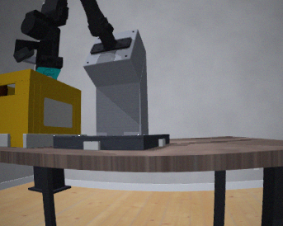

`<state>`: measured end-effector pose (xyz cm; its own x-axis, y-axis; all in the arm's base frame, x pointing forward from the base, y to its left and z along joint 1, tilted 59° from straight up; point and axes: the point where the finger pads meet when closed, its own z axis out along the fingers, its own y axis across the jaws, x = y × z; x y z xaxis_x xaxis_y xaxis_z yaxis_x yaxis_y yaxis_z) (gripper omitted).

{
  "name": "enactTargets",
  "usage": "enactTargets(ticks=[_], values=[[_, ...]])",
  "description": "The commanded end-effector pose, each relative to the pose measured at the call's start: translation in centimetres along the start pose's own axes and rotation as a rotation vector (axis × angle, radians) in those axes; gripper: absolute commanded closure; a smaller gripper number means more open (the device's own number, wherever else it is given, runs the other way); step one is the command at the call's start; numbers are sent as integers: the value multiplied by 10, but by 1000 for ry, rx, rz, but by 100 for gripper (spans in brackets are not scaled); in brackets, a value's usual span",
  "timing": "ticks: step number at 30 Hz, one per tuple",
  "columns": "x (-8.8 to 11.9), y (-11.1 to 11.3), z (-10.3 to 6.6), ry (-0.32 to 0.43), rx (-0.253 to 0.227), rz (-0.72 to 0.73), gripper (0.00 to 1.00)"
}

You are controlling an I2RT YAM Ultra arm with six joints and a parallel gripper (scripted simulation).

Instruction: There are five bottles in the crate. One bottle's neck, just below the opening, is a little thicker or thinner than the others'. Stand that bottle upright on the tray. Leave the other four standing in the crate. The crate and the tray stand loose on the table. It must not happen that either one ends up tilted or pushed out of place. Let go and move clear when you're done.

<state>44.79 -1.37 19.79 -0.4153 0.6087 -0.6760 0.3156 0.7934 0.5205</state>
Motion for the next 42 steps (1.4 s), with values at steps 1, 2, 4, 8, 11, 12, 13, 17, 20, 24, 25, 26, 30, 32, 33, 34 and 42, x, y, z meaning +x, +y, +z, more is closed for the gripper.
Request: enactTargets(ticks=[1, 2, 4, 8, 11, 12, 13, 17, 20, 24, 25, 26, 30, 32, 33, 34, 42], values=[[-18, 14, -6, -50, -32, 2, 39], [-18, 14, -6, -50, -32, 2, 39], [-18, 14, -6, -50, -32, 2, 39], [-18, 14, -6, -50, -32, 2, 39], [-18, 14, -6, -50, -32, 2, 39], [-18, 14, -6, -50, -32, 2, 39], [-18, 14, -6, -50, -32, 2, 39], [-18, 14, -6, -50, -32, 2, 39], [-18, 14, -6, -50, -32, 2, 39], [-18, 14, -6, -50, -32, 2, 39], [-18, 14, -6, -50, -32, 2, 39], [-18, 14, -6, -50, -32, 2, 39], [-18, 14, -6, -50, -32, 2, 39], [-18, 14, -6, -50, -32, 2, 39], [-18, 14, -6, -50, -32, 2, 39], [-18, 14, -6, -50, -32, 2, 39], [-17, 13, -14, -44, -27, 2, 39]])
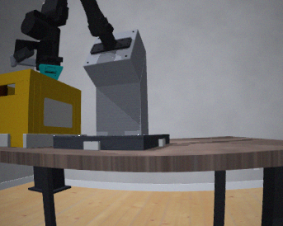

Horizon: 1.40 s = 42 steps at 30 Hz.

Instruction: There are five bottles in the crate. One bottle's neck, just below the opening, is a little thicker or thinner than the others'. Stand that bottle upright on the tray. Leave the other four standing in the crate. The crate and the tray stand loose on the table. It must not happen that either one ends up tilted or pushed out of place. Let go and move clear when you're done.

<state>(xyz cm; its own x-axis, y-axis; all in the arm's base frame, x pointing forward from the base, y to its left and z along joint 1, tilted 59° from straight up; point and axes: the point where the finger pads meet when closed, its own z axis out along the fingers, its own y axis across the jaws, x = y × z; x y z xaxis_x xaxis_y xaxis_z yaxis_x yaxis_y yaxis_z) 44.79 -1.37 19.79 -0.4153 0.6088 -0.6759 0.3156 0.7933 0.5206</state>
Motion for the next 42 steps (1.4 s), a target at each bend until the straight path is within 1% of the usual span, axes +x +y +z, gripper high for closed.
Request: enactTargets(ticks=[1, 4, 7, 12, 17, 19, 24, 26, 30, 34, 42], values=[[-17, 13, -14, -44, -27, 2, 39], [-17, 12, -17, -42, -25, 3, 39], [-2, 0, -18, -10, 0, 5, 39], [-3, -2, -31, -11, 2, 7, 39], [-4, -1, -48, -15, -2, 3, 39], [-4, -1, -48, -15, -2, 3, 39], [-2, -3, -64, -11, 1, 1, 39], [-8, 2, -72, -26, -10, 0, 39], [-4, -1, -80, -18, -4, 0, 39], [-4, -1, -86, -18, -3, 0, 39], [-4, -1, -88, -19, -2, 1, 39]])
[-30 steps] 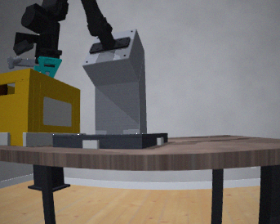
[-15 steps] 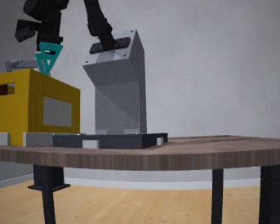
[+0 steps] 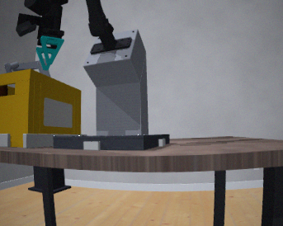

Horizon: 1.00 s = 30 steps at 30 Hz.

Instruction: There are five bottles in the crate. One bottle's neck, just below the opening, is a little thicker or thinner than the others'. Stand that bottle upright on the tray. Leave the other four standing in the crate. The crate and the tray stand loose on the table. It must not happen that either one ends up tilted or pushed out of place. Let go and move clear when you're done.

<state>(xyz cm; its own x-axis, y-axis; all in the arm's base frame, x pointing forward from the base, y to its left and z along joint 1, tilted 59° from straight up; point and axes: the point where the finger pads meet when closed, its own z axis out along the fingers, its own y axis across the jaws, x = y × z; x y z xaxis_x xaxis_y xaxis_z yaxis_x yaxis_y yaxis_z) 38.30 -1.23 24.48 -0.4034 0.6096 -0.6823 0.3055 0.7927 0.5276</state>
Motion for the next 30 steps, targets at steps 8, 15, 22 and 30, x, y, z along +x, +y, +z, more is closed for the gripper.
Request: enactTargets(ticks=[8, 15, 22, 30], values=[[0, -6, -9, -5, 10, 0, 39], [0, -6, -9, -5, 10, 0, 39], [0, -6, -9, -6, 11, 0, 100], [0, -6, -9, -6, 11, 0, 100]])
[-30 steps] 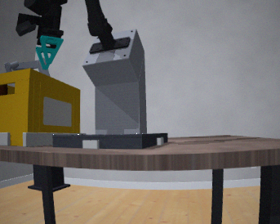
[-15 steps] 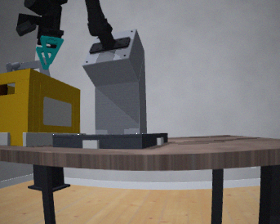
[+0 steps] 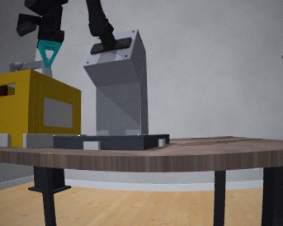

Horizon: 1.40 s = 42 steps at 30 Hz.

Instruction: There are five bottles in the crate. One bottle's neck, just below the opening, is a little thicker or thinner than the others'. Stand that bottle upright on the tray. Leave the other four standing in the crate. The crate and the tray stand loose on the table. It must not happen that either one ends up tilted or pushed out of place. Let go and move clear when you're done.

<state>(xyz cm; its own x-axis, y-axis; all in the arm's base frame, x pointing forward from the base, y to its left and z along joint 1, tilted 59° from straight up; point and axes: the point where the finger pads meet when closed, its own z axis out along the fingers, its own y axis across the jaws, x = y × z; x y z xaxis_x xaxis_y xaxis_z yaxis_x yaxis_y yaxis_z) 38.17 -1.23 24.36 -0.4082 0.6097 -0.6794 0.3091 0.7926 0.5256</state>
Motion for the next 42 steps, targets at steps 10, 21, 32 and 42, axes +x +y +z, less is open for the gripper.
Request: enactTargets(ticks=[10, 21, 32, 42], values=[[-2, -5, -8, -11, 7, 0, 100], [-2, -5, -8, -11, 7, 0, 100], [-4, -3, -9, -16, 2, -1, 100], [-84, 1, -2, -6, 5, -2, 100]])
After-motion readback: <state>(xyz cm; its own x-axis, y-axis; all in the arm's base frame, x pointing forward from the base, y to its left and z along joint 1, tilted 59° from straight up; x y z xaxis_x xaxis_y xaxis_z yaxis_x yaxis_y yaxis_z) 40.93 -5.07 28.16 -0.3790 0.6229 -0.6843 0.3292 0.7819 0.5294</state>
